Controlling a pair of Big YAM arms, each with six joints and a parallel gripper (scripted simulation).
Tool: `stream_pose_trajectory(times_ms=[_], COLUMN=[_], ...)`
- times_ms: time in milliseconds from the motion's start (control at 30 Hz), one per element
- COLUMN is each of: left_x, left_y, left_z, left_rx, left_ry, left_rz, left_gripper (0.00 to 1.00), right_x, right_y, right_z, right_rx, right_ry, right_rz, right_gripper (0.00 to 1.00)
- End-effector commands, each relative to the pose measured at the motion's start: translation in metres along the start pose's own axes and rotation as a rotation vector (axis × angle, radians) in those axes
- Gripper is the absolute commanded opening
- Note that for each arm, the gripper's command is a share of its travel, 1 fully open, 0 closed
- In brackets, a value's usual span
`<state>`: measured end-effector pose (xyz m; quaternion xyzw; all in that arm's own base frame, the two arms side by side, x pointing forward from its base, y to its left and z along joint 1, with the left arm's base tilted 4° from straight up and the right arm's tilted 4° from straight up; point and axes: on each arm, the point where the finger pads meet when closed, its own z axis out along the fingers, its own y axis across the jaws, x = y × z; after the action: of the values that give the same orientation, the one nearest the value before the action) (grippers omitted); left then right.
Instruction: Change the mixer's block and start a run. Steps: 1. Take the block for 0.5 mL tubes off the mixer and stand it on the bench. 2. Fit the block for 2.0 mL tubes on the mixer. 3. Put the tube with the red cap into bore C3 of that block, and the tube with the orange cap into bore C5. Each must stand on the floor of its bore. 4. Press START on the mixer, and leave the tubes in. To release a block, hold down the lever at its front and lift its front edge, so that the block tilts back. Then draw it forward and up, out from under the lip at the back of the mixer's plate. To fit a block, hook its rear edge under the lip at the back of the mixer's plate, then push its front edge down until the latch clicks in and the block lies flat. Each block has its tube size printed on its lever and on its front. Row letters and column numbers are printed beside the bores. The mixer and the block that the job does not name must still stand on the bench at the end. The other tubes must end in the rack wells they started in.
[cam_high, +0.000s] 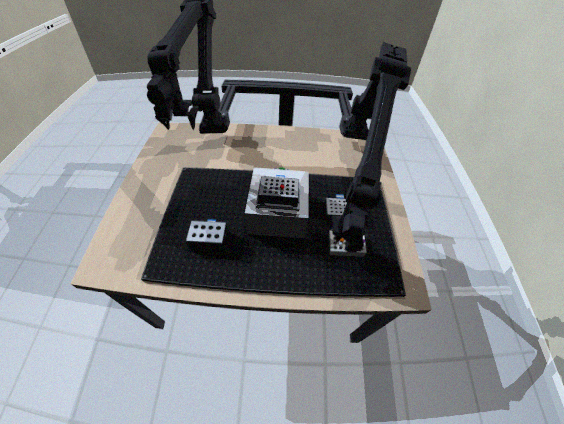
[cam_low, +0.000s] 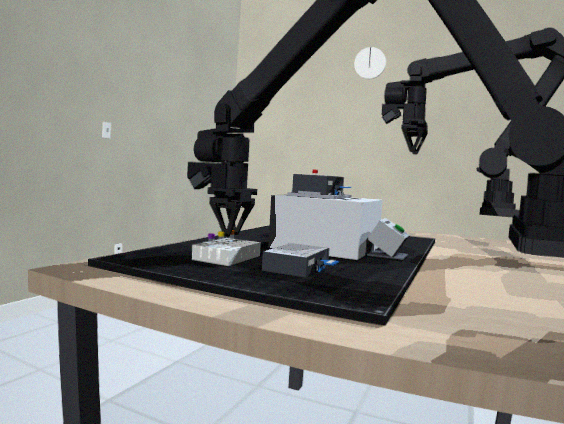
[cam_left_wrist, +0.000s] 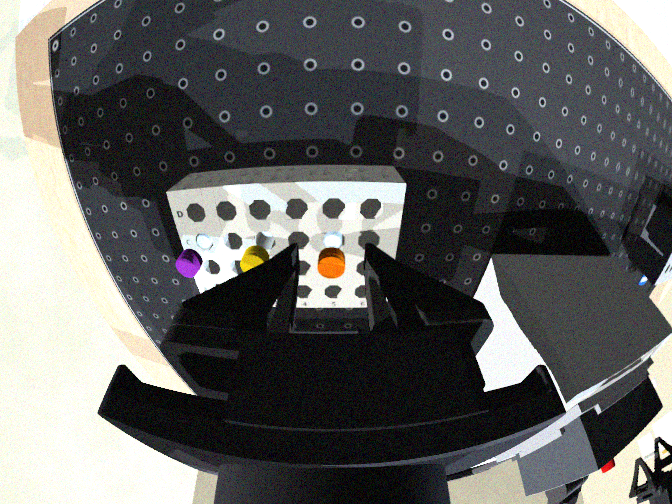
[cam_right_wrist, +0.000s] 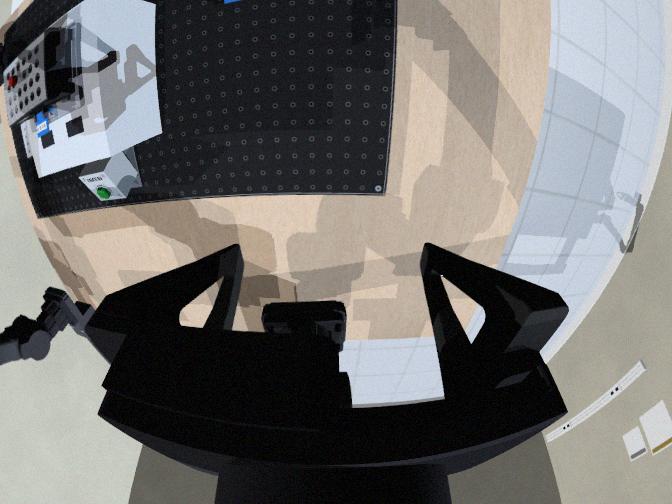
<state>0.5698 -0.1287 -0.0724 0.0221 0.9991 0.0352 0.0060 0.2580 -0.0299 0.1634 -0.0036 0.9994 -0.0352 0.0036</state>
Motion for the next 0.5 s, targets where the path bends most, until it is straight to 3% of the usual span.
stream_pose_trajectory(times_ms=[0,167,200,467], left_x=[-0.015,-0.015,-0.015,-0.015], left_y=[0.004,0.003,0.003,0.003], left_z=[0.009,0.008,0.008,0.008], left_rx=[0.005,0.005,0.005,0.005], left_ry=[-0.012,-0.012,-0.012,-0.012], left_rz=[-0.004,-0.003,-0.003,-0.003], left_gripper=[0.36,0.36,0.09,0.09], right_x=[-0.022,-0.018,-0.017,-0.007], right_y=[-0.008,-0.007,-0.007,-0.005], right_z=[-0.021,-0.017,-0.015,-0.003], right_rx=[0.007,0.006,0.005,0.002], right_ry=[-0.065,-0.053,-0.049,-0.018], right_rz=[0.016,0.016,0.015,0.013], right_gripper=[1.00,1.00,1.00,1.00])
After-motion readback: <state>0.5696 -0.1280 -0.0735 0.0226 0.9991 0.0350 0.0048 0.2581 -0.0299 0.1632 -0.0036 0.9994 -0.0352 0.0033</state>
